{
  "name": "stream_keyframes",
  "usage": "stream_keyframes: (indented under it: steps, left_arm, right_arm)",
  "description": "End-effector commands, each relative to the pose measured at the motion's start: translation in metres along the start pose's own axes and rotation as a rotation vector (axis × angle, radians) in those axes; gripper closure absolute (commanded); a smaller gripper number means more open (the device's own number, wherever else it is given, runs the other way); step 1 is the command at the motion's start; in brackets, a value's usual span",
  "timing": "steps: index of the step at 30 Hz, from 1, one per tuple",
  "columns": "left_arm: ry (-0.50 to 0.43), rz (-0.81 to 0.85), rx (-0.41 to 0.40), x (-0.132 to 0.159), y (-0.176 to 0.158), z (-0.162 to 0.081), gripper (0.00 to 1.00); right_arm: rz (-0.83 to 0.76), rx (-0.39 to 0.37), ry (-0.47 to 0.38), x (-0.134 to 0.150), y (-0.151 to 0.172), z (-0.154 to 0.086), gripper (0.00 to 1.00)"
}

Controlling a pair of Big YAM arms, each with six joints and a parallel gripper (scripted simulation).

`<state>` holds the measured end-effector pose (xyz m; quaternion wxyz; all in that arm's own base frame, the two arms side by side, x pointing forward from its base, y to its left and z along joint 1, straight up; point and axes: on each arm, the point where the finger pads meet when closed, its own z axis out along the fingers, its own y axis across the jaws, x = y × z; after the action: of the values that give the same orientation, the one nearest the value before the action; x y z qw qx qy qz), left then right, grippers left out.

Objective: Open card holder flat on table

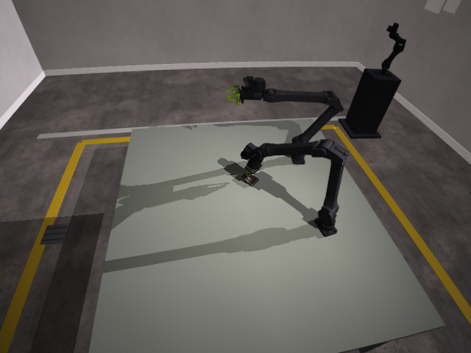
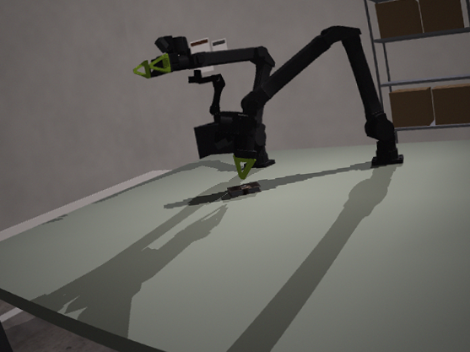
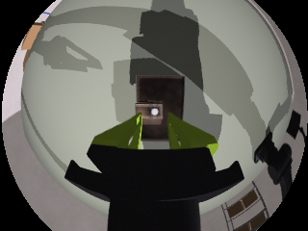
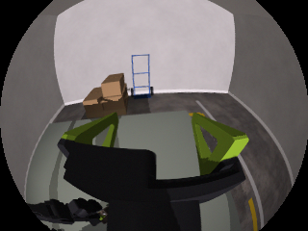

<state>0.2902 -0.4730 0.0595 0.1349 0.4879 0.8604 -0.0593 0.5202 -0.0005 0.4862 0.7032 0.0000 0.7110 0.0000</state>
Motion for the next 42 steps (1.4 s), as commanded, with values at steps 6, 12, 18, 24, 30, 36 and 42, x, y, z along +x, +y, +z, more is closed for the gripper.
stream_keyframes:
  steps: [6,12,18,24,30,36,42]
  left_arm:
    - [-0.003,0.015,0.003,-0.002,-0.004,0.016,0.66]
    - [-0.024,0.014,0.002,-0.012,-0.003,0.013,0.66]
    - [0.001,0.012,0.001,0.003,-0.002,0.023,0.66]
    - [-0.005,0.007,-0.001,0.0,0.001,0.026,0.66]
    - [0.001,0.003,-0.003,0.005,0.003,0.029,0.66]
    - [0.002,0.002,-0.004,0.007,0.003,0.034,0.66]
    - [-0.001,0.001,-0.005,0.006,0.004,0.036,0.66]
  right_arm:
    - [0.0,0.0,-0.04,-0.023,0.0,-0.001,0.0]
    - [0.0,0.0,-0.04,-0.023,0.0,-0.001,0.0]
    - [0.0,0.0,-0.04,-0.023,0.0,-0.001,0.0]
    - [0.0,0.0,-0.04,-0.023,0.0,-0.001,0.0]
    - [0.0,0.0,-0.04,-0.023,0.0,-0.001,0.0]
    - [0.0,0.0,-0.04,-0.023,0.0,-0.001,0.0]
    - [0.0,0.0,-0.04,-0.023,0.0,-0.001,0.0]
